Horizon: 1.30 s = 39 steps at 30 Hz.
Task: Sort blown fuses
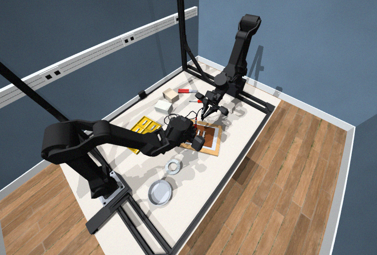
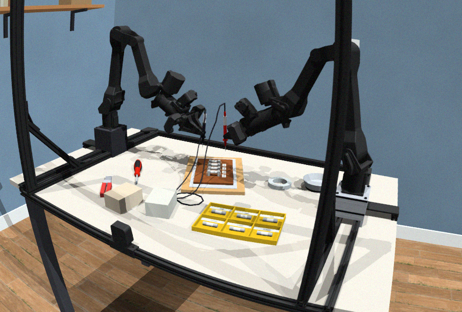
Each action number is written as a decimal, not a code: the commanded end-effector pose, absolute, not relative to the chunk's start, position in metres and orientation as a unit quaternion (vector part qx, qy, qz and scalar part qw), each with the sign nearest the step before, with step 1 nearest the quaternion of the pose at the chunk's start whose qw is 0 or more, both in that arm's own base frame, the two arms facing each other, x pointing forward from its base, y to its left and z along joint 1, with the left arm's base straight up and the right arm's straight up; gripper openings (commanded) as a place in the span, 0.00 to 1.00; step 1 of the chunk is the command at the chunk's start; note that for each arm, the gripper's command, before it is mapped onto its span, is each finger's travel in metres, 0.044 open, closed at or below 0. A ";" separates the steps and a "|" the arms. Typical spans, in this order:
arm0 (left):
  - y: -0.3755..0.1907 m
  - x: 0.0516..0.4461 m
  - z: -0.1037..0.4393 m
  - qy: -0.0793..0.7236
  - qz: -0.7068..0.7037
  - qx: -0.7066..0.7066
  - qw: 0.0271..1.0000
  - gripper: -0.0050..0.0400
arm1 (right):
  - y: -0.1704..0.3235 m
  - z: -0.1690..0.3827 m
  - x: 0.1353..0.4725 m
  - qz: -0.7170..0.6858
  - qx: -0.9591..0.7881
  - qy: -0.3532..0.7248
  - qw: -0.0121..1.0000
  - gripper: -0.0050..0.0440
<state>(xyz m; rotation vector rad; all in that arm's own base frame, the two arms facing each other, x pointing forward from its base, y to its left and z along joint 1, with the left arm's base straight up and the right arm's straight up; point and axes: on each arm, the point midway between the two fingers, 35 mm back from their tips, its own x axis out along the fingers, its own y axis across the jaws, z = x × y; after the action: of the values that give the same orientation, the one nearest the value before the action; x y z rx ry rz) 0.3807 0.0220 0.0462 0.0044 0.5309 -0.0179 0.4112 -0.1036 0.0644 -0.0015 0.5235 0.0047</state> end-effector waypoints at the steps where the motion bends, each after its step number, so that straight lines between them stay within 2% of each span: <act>1: 0.024 0.380 0.056 0.251 -0.009 0.004 0.968 0.00 | -0.105 0.068 0.423 0.000 -0.003 0.249 0.968 0.00; 16: 0.023 0.402 0.044 0.250 -0.008 0.002 0.968 0.00 | -0.105 0.056 0.441 0.000 -0.003 0.249 0.968 0.00; 26: 0.023 0.415 0.035 0.250 -0.008 0.003 0.968 0.00 | -0.105 0.058 0.438 0.001 -0.004 0.249 0.969 0.00; 39: 0.023 0.413 0.037 0.249 -0.008 0.003 0.968 0.00 | -0.105 0.058 0.438 0.001 -0.004 0.249 0.969 0.00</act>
<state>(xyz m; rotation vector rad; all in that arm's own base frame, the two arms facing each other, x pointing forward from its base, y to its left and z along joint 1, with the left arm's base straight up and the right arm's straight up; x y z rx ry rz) 0.4076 0.0230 0.0273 0.0045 0.5318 -0.0177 0.4323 -0.1032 0.0498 -0.0010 0.5248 0.0051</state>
